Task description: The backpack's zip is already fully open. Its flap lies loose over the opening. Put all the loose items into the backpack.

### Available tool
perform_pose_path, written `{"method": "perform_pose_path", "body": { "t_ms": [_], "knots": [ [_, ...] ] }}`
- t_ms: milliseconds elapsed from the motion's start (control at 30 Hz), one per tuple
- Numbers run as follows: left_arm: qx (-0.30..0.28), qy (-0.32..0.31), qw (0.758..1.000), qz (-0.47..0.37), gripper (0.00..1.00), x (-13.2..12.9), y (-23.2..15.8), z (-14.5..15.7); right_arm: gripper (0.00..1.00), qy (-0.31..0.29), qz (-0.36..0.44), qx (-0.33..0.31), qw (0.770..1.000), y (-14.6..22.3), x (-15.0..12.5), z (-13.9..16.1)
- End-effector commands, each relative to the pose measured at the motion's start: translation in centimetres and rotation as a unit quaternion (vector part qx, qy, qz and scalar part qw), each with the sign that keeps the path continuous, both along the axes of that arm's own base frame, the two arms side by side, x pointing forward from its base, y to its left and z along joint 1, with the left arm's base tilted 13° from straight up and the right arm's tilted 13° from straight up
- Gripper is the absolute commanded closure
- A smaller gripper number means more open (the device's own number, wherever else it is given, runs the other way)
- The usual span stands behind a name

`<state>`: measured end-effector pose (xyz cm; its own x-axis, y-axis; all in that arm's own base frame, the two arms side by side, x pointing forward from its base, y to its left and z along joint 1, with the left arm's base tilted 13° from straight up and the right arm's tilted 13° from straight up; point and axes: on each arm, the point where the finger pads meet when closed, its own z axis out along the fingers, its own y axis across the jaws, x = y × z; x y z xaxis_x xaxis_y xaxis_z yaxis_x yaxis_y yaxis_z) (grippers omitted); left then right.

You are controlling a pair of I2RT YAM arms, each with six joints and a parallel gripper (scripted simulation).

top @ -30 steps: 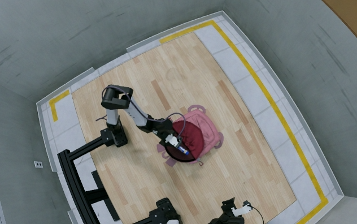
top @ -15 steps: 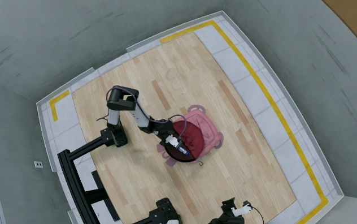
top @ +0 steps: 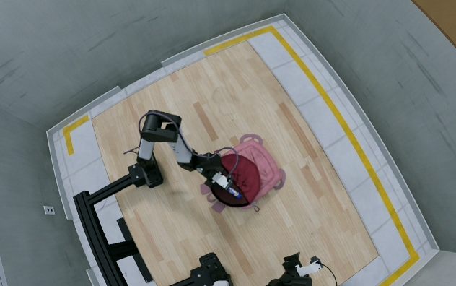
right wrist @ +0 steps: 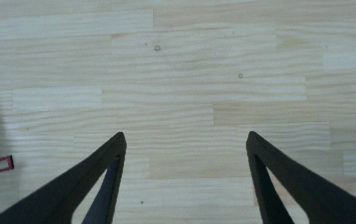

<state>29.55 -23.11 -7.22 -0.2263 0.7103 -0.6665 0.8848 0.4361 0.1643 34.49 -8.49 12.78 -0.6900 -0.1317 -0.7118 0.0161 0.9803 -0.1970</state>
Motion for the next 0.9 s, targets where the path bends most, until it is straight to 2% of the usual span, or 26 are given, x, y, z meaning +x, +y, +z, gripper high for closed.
{"method": "perform_pose_path", "body": {
  "t_ms": [0,267,300,400,867],
  "knots": [
    [-0.003,-0.006,1.0,-0.005,0.87,0.1,0.0,-0.2,0.1,-0.015,0.004,-0.004,1.0,-0.1,0.8,1.3],
    [-0.003,-0.006,1.0,-0.006,0.87,0.1,0.1,-0.5,0.1,-0.015,0.004,-0.004,1.0,-0.1,0.8,1.3],
    [-0.015,-0.024,1.0,-0.004,0.87,0.8,-0.3,1.0,0.1,-0.015,0.004,-0.004,1.0,-0.1,0.8,1.3],
    [-0.003,-0.006,1.0,-0.005,0.87,0.1,0.2,-0.7,0.1,-0.015,0.004,-0.004,1.0,-0.1,0.8,1.3],
    [0.006,0.0,1.0,-0.001,0.87,0.1,0.6,-1.6,0.1,-0.015,0.004,-0.004,1.0,-0.1,0.8,1.3]
  ]
}}
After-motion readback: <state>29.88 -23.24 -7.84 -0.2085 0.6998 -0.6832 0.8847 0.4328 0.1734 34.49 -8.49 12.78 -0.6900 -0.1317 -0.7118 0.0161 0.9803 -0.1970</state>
